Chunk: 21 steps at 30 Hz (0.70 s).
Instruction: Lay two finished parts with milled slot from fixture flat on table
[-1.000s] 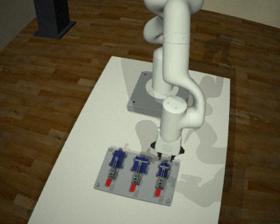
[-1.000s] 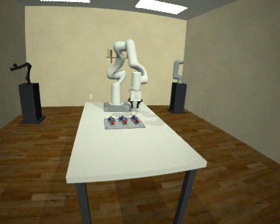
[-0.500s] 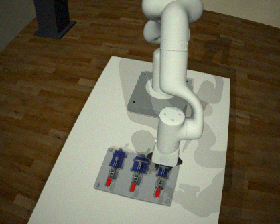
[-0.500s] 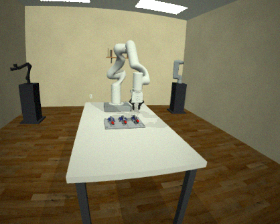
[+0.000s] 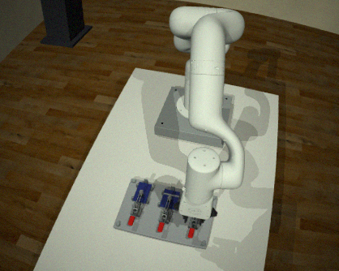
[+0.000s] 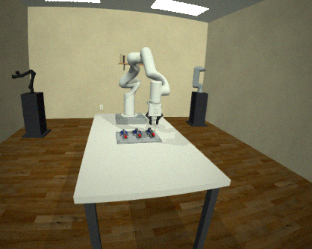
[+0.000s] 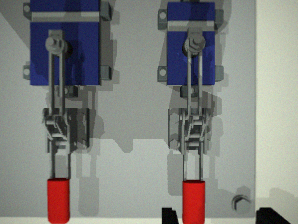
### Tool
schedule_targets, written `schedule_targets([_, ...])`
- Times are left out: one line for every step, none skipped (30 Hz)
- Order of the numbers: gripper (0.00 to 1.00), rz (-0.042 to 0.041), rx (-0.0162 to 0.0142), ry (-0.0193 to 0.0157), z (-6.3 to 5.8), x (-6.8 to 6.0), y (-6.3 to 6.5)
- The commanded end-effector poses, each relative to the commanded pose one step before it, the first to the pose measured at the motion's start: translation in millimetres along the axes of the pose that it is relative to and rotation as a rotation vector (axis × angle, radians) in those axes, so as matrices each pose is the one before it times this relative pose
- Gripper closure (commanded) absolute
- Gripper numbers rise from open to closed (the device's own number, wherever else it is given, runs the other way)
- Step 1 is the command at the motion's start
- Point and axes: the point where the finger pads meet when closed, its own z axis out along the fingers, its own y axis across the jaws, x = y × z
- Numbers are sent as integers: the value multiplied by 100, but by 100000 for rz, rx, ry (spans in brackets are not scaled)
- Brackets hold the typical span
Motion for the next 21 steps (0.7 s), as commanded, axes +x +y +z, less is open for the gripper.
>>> schedule_targets([52, -10, -25, -36, -113, -560, 32])
schedule_targets([52, 0, 0, 0, 0, -73, 0])
schedule_targets([52, 0, 0, 0, 0, -40, 0])
schedule_targets([52, 0, 0, 0, 0, -15, 0])
schedule_targets([52, 0, 0, 0, 0, -2, 0])
schedule_targets([52, 0, 0, 0, 1, 0, 0])
schedule_targets([52, 0, 0, 0, 10, 0, 0])
schedule_targets([52, 0, 0, 0, 26, 0, 0])
schedule_targets([52, 0, 0, 0, 47, 0, 0])
schedule_targets([52, 0, 0, 0, 73, 0, 0])
schedule_targets([52, 0, 0, 0, 102, 0, 0])
schedule_targets([52, 0, 0, 0, 133, 1, 0])
schedule_targets([52, 0, 0, 0, 164, 0, 0])
schedule_targets([52, 0, 0, 0, 194, 0, 0])
schedule_targets([52, 0, 0, 0, 226, 0, 0])
schedule_targets([52, 0, 0, 0, 253, 0, 0])
schedule_targets([52, 0, 0, 0, 0, 0, 0])
schedule_targets([52, 0, 0, 0, 0, 0, 0])
schedule_targets([52, 0, 0, 0, 279, 0, 0])
schedule_targets([52, 0, 0, 0, 301, 0, 0])
schedule_targets([52, 0, 0, 0, 320, 0, 0])
